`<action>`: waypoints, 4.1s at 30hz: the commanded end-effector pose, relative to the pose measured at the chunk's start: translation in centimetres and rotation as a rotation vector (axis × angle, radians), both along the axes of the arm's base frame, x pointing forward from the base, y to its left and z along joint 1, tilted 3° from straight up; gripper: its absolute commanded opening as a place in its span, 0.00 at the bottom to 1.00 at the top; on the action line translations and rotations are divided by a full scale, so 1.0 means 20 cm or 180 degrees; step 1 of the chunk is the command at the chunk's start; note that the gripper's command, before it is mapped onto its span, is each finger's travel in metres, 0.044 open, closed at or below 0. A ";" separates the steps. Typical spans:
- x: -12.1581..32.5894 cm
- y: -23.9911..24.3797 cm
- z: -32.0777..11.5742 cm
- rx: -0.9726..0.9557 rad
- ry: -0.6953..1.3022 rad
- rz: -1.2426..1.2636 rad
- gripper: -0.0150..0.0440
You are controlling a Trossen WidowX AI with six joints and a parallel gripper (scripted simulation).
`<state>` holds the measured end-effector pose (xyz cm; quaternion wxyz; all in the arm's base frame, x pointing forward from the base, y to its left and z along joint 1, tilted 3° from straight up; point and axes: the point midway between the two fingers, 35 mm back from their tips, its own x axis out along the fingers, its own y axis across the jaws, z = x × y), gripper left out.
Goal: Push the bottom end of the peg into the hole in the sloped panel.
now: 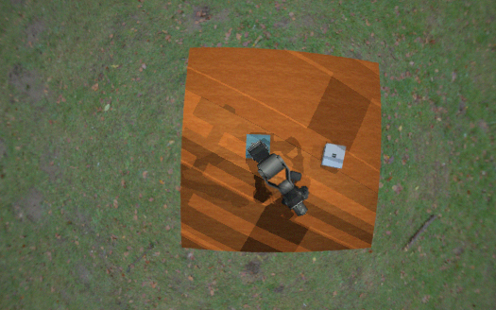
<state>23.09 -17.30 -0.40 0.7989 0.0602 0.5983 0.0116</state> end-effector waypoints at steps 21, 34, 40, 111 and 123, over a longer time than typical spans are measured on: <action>0.15 0.19 0.16 -0.0141 0.0751 -0.0753 1.00; 0.19 0.27 0.23 -0.0307 0.0943 -0.1030 1.00; 0.19 0.27 0.18 -0.0308 0.0942 -0.1030 1.00; 0.19 0.27 0.19 -0.0304 0.0932 -0.1032 0.25; 0.18 0.30 0.33 -0.0319 0.0920 -0.1015 0.25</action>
